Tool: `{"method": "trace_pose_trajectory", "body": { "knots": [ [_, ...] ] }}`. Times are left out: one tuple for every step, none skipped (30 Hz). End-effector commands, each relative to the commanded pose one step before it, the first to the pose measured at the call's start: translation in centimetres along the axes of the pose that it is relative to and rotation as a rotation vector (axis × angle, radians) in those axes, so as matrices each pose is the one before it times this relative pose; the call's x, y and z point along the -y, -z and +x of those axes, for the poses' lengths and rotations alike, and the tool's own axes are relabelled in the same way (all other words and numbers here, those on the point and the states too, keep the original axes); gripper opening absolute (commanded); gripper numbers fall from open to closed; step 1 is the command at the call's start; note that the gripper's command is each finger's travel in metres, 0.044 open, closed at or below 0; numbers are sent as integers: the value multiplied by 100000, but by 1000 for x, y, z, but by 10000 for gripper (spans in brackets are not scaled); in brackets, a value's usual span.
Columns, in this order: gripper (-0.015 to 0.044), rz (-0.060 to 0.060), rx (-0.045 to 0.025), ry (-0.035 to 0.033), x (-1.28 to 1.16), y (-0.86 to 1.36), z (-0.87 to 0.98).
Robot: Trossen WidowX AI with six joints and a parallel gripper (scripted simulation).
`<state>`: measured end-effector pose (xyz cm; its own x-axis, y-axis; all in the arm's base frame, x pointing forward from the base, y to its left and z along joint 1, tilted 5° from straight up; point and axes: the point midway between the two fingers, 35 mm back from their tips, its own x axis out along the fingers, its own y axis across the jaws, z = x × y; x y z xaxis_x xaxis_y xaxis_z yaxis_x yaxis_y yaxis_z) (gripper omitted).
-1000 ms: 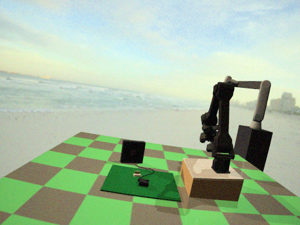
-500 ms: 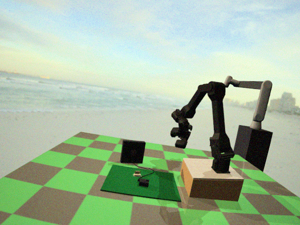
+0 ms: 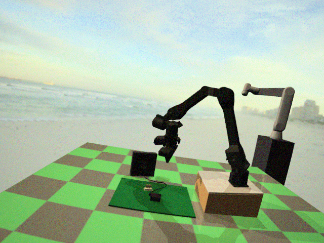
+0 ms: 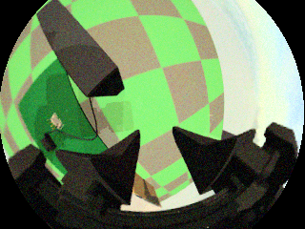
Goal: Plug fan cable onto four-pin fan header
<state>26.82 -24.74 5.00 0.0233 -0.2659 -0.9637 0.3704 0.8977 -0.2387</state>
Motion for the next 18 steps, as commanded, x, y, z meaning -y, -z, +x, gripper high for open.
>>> {"method": "trace_pose_trajectory", "body": {
  "knots": [
    [210, -3445, -1655, -7515, -5920, -1293, -1629],
    [210, -1321, -285, -1246, -1645, -295, -342],
    [210, -1323, -361, -1188, -1653, -235, -334],
    [210, -1679, -859, -1652, -1627, -163, -318],
    [210, -1978, -1342, -2030, -1599, -100, -299],
    [210, -1959, -1454, -1929, -1602, -50, -283],
    [210, -1936, -1563, -1823, -1603, -1, -267],
    [210, -1912, -1668, -1714, -1603, 49, -250],
    [210, -1884, -1769, -1601, -1601, 98, -232],
    [210, -1854, -1865, -1485, -1597, 148, -214],
    [210, -1819, -1954, -1364, -1589, 197, -195],
    [210, -1883, -2157, -1308, -1670, 261, -186],
    [210, -1788, -2182, -1136, -1612, 305, -160],
    [210, -1308, -1682, -761, -1198, 259, -103],
    [210, -773, -1030, -420, -716, 167, -55],
    [210, -256, -347, -134, -238, 57, -17],
    [210, 0, 0, 0, 0, 0, 0],
    [210, 0, 0, 0, 0, 0, 0]
  ]
}}
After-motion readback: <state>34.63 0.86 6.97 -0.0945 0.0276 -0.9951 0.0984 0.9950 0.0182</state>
